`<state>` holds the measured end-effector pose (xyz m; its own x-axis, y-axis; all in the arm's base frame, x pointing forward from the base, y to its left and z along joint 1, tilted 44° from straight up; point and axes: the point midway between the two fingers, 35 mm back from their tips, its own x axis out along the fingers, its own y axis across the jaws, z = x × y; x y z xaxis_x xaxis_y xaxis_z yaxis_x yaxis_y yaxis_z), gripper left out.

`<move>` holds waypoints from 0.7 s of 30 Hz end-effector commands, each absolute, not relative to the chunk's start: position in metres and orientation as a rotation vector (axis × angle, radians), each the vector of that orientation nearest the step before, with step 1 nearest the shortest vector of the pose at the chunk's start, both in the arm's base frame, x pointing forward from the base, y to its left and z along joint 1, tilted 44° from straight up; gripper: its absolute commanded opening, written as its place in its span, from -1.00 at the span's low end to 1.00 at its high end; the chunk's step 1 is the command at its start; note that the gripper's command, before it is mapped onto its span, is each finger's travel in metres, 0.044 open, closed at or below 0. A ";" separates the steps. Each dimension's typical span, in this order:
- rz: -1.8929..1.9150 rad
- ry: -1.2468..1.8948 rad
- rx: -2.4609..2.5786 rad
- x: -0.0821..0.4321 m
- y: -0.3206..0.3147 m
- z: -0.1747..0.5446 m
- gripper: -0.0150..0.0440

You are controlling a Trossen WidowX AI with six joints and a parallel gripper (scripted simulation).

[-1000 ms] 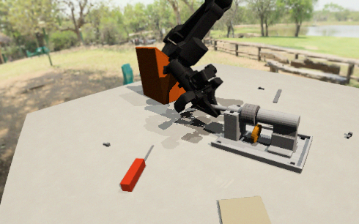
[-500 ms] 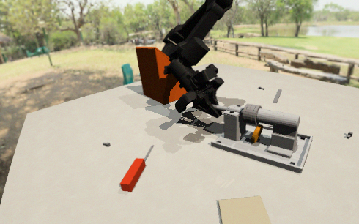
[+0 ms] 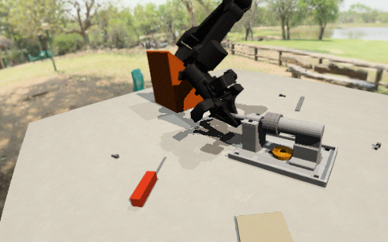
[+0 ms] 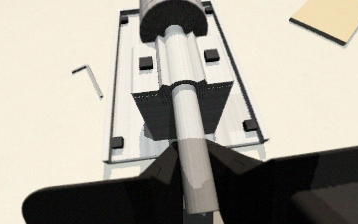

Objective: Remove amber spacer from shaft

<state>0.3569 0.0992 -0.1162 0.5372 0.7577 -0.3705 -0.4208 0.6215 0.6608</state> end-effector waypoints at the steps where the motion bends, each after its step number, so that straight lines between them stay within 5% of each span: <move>1: 0.743 0.686 0.539 0.362 0.099 -0.115 -0.49; 21: 0.742 0.696 0.545 0.360 0.100 -0.115 -0.49</move>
